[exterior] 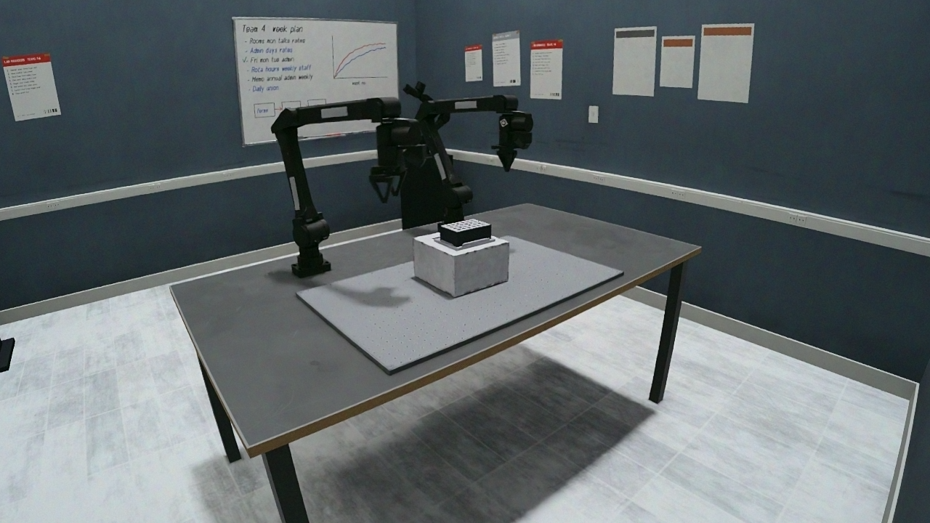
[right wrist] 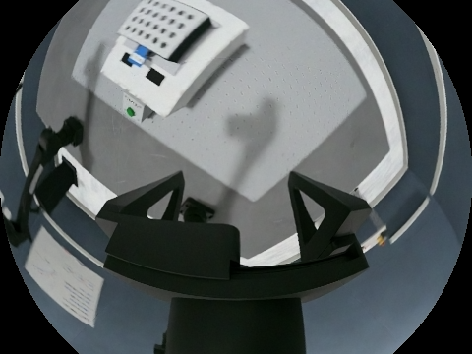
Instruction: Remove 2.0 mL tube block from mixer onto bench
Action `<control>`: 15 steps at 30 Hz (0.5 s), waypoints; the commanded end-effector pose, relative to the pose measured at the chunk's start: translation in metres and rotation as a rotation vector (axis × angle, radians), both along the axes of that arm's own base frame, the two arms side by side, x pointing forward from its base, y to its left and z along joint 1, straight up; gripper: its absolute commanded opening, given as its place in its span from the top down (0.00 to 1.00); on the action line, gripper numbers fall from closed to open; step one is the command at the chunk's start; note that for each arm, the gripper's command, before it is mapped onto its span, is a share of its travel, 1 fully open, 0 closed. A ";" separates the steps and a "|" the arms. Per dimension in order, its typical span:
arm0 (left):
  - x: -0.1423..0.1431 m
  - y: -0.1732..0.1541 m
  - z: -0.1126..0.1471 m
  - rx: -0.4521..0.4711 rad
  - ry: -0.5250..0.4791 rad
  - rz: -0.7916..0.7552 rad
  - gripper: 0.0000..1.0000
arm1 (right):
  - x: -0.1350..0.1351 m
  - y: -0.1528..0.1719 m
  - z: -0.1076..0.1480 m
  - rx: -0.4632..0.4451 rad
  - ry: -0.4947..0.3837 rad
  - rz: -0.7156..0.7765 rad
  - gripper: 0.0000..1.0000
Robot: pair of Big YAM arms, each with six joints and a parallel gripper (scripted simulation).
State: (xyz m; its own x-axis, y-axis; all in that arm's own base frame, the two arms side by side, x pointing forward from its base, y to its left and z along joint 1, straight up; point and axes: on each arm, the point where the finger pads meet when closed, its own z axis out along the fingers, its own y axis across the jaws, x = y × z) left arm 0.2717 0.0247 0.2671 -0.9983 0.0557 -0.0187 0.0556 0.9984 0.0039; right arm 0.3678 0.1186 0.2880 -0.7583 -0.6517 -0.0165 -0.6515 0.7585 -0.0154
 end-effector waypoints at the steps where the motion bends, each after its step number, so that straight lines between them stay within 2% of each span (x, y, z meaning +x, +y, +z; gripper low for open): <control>1: 0.000 0.004 -0.006 -0.004 0.000 -0.005 1.00 | 0.026 0.017 -0.008 -0.005 0.017 0.096 0.00; 7: 0.000 -0.001 -0.008 -0.005 0.007 -0.009 1.00 | 0.031 0.033 -0.009 -0.011 0.032 0.175 0.00; 12: 0.001 -0.006 -0.011 -0.005 0.015 -0.009 1.00 | 0.037 0.062 0.011 0.000 -0.008 0.285 0.00; 15: 0.000 -0.004 -0.012 -0.006 0.021 0.009 1.00 | 0.044 0.077 0.004 -0.007 0.011 0.352 0.00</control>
